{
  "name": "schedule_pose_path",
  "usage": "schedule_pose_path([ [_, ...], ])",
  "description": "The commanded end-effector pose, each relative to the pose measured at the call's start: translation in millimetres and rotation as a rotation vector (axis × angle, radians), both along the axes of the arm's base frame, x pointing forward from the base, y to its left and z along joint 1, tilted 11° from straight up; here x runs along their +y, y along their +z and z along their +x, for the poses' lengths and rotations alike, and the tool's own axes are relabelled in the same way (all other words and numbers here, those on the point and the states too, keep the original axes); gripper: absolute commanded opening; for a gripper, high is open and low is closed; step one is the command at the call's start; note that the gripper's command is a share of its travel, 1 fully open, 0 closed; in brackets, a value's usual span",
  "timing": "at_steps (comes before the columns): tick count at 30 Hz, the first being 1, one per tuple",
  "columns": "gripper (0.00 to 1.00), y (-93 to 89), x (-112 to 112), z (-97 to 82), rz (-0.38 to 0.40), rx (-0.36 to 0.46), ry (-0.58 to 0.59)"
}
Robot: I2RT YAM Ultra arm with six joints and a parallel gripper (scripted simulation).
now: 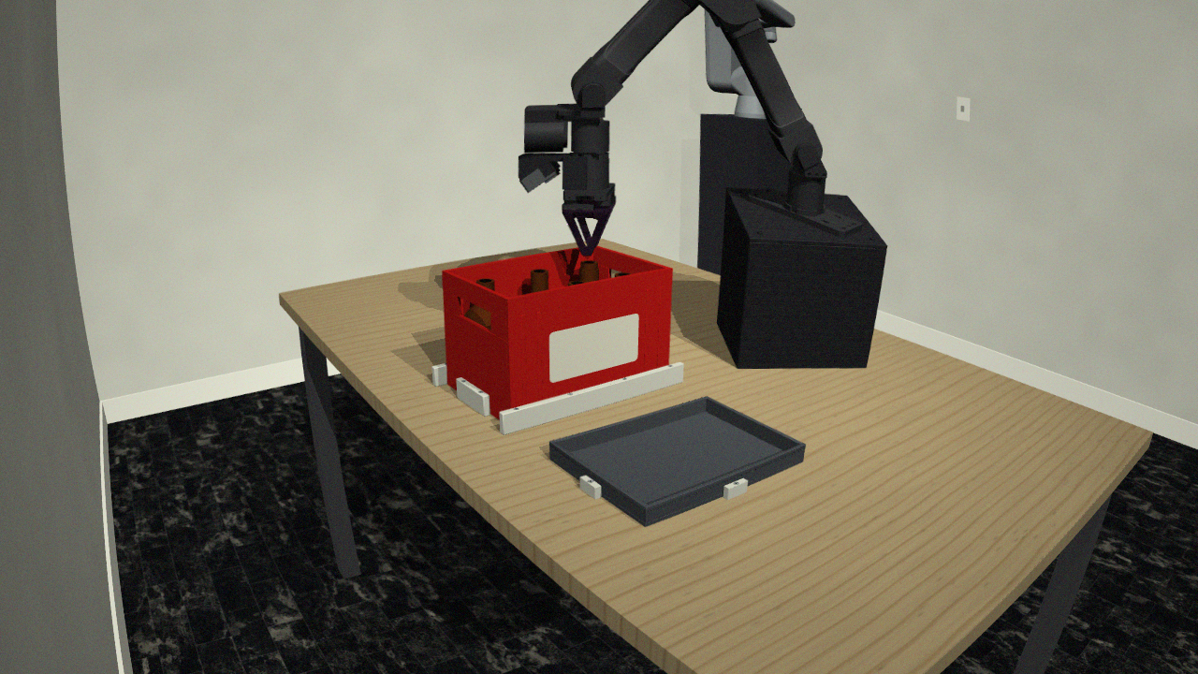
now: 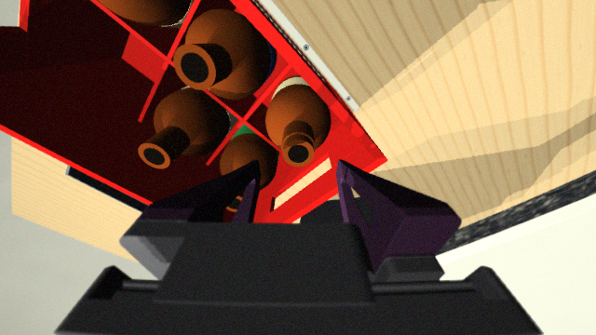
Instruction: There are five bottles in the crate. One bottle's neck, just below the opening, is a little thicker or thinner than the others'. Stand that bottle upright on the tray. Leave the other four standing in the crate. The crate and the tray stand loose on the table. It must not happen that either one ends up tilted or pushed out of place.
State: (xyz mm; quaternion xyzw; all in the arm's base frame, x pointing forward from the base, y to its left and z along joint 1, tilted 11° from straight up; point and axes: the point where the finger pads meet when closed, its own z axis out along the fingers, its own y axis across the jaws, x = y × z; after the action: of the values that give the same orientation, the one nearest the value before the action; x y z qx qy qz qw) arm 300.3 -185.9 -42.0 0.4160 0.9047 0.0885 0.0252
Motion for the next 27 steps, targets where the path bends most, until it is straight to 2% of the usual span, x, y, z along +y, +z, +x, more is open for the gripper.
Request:
schedule_pose_path([
  [1,0.61,1.6,0,5.8,-0.009,-0.019,0.001],
  [4,0.61,-5.8,4,1.4,0.004,0.0,0.002],
  [15,0.61,-10.0,6,1.4,0.001,-0.004,0.002],
  [16,0.61,-5.3,-6,12.2,-0.019,-0.031,-0.006],
  [19,0.61,-16.1,3,4.8,0.0,-0.006,-0.002],
  [21,0.61,-16.4,6,2.1,0.0,-0.005,0.0],
  [27,0.61,-26.0,8,1.2,0.005,0.002,-0.002],
])
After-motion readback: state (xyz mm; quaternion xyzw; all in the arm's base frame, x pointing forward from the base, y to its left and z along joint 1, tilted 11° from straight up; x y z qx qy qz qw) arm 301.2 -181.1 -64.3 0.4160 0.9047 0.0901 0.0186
